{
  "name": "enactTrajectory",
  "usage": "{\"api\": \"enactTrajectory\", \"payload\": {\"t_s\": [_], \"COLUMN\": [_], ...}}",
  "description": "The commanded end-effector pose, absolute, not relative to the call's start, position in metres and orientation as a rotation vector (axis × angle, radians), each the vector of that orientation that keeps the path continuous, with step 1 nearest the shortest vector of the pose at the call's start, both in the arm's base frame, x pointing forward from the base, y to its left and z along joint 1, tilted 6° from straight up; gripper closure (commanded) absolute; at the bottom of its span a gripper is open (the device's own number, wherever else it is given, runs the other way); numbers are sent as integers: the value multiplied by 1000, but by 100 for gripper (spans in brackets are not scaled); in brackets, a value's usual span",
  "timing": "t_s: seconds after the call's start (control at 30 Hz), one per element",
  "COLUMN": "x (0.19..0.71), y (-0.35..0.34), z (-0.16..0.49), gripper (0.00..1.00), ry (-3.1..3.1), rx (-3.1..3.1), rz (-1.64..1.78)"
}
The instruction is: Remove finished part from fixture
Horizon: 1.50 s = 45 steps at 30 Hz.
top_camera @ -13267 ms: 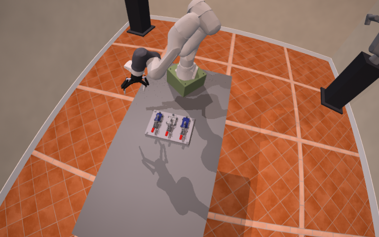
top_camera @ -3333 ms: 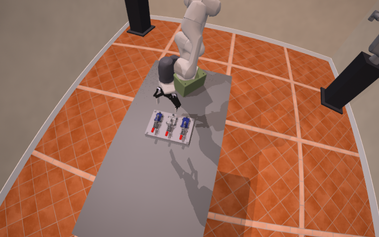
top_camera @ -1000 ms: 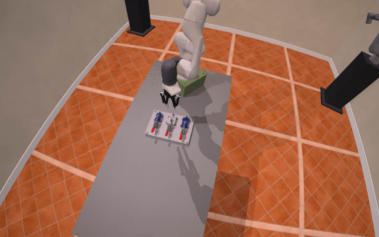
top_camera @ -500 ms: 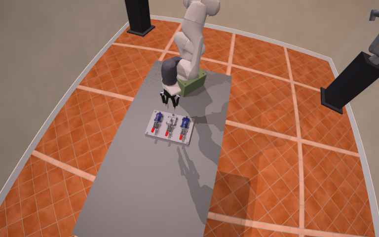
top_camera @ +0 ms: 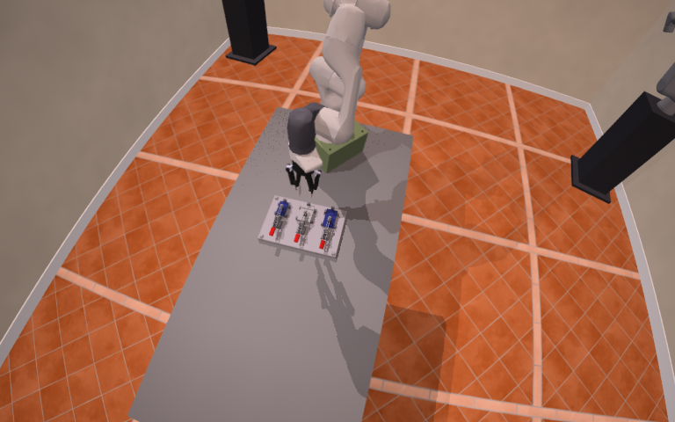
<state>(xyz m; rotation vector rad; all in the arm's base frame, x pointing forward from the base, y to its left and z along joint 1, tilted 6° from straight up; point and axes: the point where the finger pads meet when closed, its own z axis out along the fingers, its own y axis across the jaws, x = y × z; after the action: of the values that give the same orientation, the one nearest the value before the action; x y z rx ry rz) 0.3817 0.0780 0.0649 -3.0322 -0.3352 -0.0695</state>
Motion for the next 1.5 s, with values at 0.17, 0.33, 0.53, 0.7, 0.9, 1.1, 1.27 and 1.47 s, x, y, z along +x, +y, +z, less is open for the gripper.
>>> {"api": "enactTrajectory", "payload": {"t_s": [0.17, 0.33, 0.53, 0.7, 0.9, 1.1, 1.27, 1.47], "x": [384, 384, 385, 386, 399, 432, 459, 489], "y": [79, 81, 81, 82, 85, 92, 98, 105], "z": [38, 20, 14, 14, 15, 17, 18, 20], "gripper": [72, 72, 72, 72, 72, 72, 72, 72], "ry": [-342, -342, -342, -342, -342, -342, -342, -342], "rx": [-3035, -3035, -3035, -3035, -3035, -3035, -3035, -3035], "rz": [-77, -77, -77, -77, -77, -77, -77, -77]}}
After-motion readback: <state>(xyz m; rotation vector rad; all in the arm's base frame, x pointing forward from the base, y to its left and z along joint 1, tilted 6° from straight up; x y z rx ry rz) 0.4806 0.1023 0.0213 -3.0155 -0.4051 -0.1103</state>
